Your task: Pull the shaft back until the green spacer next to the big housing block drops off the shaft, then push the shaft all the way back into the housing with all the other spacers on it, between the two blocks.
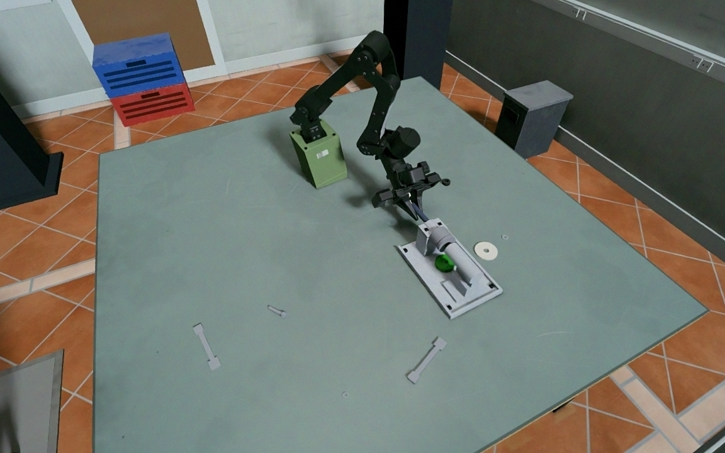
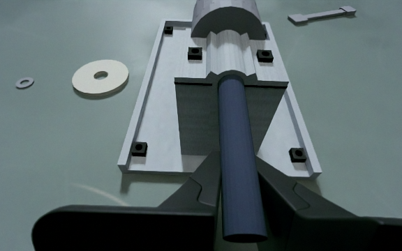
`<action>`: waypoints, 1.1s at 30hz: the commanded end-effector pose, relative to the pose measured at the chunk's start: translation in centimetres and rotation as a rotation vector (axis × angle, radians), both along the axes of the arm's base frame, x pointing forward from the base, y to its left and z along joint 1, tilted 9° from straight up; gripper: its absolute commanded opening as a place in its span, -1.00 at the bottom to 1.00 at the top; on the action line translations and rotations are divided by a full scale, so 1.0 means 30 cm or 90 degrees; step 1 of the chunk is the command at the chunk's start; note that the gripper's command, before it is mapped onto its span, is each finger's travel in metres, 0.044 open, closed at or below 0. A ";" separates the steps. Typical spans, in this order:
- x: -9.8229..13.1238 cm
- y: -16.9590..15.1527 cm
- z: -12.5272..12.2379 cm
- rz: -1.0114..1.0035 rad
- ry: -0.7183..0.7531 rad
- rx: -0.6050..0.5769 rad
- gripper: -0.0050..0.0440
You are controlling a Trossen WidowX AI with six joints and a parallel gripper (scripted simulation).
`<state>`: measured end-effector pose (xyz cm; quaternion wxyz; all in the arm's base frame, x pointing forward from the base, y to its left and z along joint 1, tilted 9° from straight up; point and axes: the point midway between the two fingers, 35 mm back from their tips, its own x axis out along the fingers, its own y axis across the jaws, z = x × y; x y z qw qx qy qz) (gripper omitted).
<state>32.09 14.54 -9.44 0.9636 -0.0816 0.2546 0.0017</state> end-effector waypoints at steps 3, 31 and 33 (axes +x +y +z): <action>-0.003 0.002 0.010 -0.005 -0.008 0.007 -1.00; 0.010 0.009 0.022 -0.003 -0.013 0.011 -1.00; 0.010 0.009 0.022 -0.003 -0.013 0.011 -1.00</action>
